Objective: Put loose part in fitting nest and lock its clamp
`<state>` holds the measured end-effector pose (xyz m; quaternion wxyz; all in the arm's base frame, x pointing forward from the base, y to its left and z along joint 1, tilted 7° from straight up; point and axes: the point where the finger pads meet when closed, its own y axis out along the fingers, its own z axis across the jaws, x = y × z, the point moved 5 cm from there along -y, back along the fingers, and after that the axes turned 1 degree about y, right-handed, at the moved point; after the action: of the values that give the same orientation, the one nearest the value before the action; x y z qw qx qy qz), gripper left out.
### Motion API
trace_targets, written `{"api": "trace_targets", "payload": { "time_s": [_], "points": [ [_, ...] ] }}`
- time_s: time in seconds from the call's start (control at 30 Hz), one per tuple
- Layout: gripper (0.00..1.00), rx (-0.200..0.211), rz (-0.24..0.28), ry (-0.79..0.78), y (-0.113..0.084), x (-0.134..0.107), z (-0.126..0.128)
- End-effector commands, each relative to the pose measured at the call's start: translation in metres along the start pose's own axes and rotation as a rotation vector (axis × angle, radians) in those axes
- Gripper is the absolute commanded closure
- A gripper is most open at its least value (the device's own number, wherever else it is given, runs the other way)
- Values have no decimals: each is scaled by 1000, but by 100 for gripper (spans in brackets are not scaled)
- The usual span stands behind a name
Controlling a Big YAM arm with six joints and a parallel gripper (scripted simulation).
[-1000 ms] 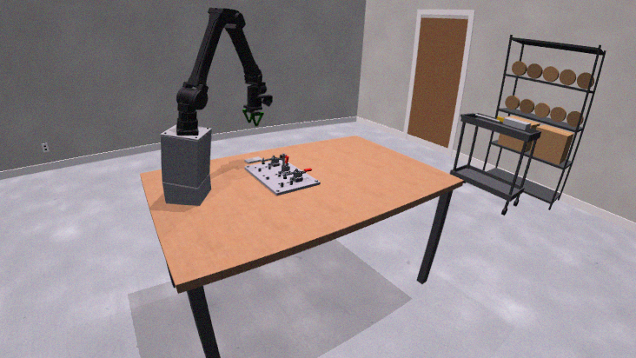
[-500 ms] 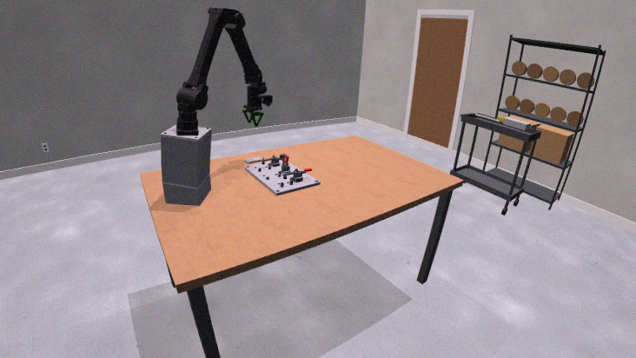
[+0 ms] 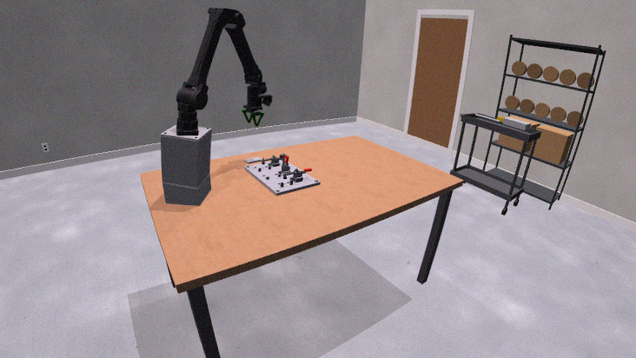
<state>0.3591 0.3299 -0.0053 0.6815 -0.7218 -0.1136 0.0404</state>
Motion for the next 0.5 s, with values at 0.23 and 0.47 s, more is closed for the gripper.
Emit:
{"api": "trace_targets", "payload": {
  "time_s": [0.23,0.47],
  "points": [
    [8,2,-7,-14,2,10,5],
    [8,-1,-3,-14,4,7,3]
  ]
}}
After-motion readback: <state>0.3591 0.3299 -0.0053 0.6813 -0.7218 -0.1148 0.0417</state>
